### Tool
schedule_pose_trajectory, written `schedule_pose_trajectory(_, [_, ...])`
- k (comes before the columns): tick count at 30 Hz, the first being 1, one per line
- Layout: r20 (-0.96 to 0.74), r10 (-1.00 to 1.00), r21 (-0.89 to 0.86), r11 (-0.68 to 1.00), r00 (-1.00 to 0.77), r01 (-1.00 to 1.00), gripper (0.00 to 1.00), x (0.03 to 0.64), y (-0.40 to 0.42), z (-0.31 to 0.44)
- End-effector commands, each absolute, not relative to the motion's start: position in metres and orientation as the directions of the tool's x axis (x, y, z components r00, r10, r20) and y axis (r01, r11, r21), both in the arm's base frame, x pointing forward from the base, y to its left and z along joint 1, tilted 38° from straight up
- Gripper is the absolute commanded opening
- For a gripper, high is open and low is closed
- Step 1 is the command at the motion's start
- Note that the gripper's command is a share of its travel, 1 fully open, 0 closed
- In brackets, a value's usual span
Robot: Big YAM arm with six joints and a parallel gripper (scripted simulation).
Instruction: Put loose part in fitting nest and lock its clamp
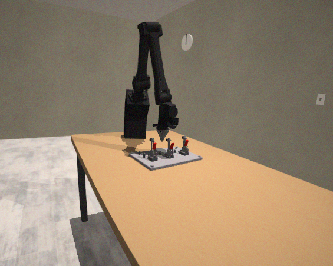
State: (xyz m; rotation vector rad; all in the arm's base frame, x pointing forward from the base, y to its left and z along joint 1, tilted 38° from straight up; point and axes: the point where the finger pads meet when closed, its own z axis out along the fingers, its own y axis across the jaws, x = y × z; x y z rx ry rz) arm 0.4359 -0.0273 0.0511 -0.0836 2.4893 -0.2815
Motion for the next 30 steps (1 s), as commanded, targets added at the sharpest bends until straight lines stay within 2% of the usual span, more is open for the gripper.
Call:
schedule_pose_trajectory(1, [-0.564,-0.123,-0.22,0.976,-0.817,0.005,0.0,0.431,-0.027,0.041])
schedule_pose_trajectory(18, [-0.591,-0.129,-0.224,0.975,-0.796,0.008,0.0,0.453,-0.032,0.038])
schedule_pose_trajectory(30, [-0.598,-0.129,-0.225,0.974,-0.791,0.011,0.0,0.434,-0.036,0.033])
